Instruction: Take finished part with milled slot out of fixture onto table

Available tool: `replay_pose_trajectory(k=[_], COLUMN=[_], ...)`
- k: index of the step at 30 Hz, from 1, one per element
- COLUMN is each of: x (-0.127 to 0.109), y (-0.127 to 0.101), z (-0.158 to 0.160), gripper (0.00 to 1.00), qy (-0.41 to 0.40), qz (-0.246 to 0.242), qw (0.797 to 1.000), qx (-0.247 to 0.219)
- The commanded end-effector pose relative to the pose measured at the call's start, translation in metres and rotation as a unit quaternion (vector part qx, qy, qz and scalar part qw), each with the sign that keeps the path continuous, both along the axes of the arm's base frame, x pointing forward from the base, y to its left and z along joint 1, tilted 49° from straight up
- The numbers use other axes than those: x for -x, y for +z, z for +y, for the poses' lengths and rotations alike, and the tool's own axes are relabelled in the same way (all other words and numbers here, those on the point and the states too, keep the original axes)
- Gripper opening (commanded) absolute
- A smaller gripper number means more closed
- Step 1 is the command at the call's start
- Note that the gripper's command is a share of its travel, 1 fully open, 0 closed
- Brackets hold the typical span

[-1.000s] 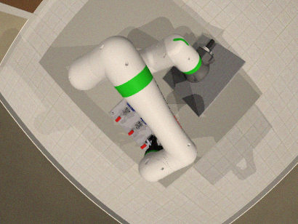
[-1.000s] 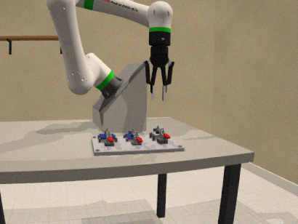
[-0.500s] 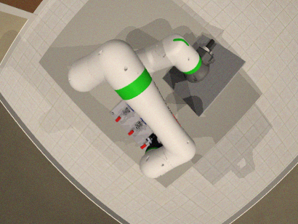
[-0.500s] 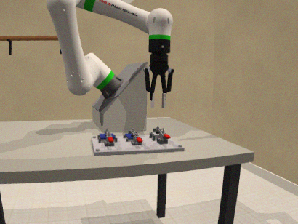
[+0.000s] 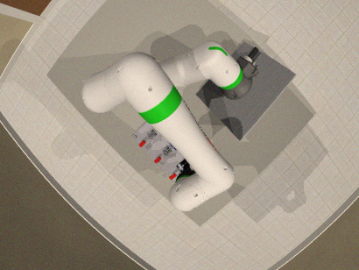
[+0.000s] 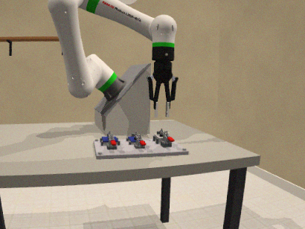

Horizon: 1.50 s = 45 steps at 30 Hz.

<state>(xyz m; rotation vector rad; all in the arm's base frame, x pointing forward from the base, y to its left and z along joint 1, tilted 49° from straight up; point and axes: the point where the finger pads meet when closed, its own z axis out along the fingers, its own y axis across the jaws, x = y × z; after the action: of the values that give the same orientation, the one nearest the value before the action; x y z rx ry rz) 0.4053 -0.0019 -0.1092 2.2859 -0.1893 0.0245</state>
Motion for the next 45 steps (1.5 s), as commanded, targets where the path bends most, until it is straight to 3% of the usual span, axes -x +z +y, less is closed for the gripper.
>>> replay_pose_trajectory(k=[1,7,21,28,45], x=[-0.003,-0.015,-0.099,-0.119,-0.127], y=[0.000,0.001,0.008,0.010,0.008], z=[0.000,-0.002,-0.013,-0.015,-0.019], gripper=[0.28,0.28,0.28,0.28,0.28], qy=[0.000,0.000,0.000,0.000,0.000], qz=[0.000,0.000,0.000,0.000,0.000], qw=[1.000,1.000,1.000,1.000,1.000], qx=[0.000,0.000,0.000,0.000,0.000])
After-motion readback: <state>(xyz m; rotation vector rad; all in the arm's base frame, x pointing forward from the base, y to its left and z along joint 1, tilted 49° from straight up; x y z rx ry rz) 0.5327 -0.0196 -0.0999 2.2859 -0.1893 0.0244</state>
